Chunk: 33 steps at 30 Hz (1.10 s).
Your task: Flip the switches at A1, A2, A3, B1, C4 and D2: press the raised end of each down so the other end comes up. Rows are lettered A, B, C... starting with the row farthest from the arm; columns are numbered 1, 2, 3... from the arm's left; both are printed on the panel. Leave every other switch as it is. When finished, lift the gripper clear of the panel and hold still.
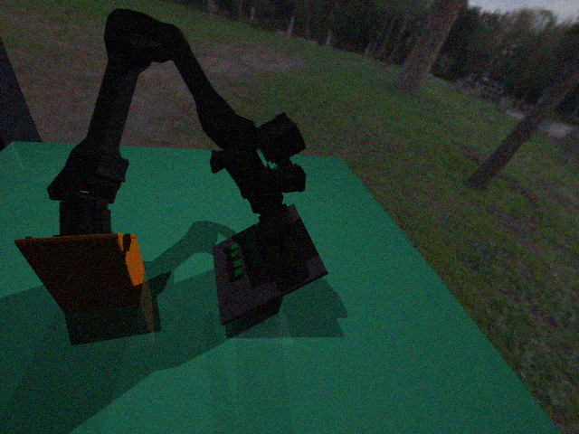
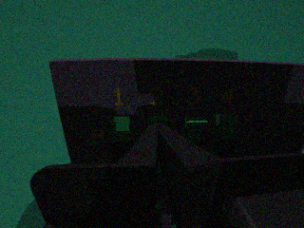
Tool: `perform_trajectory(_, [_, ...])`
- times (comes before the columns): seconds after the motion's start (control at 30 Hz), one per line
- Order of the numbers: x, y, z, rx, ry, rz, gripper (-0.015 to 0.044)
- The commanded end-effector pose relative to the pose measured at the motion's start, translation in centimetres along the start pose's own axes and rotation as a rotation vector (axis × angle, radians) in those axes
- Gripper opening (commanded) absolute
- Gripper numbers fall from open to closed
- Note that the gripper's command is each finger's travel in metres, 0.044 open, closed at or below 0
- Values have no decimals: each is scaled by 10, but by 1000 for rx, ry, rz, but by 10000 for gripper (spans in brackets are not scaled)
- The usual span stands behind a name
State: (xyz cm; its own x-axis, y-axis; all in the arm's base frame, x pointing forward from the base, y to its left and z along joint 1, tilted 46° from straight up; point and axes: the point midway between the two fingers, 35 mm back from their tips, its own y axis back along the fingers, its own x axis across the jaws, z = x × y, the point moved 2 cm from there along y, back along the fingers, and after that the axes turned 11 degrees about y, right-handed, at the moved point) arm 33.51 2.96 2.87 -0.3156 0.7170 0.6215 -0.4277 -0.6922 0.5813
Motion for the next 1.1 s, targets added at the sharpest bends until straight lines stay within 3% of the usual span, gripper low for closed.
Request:
perform_trajectory(0.0, [-1,-1,0,1,-4,-5,0])
perform_trajectory(0.4, [0,1,0,0,0,-1,0])
perform_trajectory(0.6, [0,63,-3,-23,-5,-12,0])
perform_trajectory(1.07, [-25,55,-8,-15,-5,-11,0])
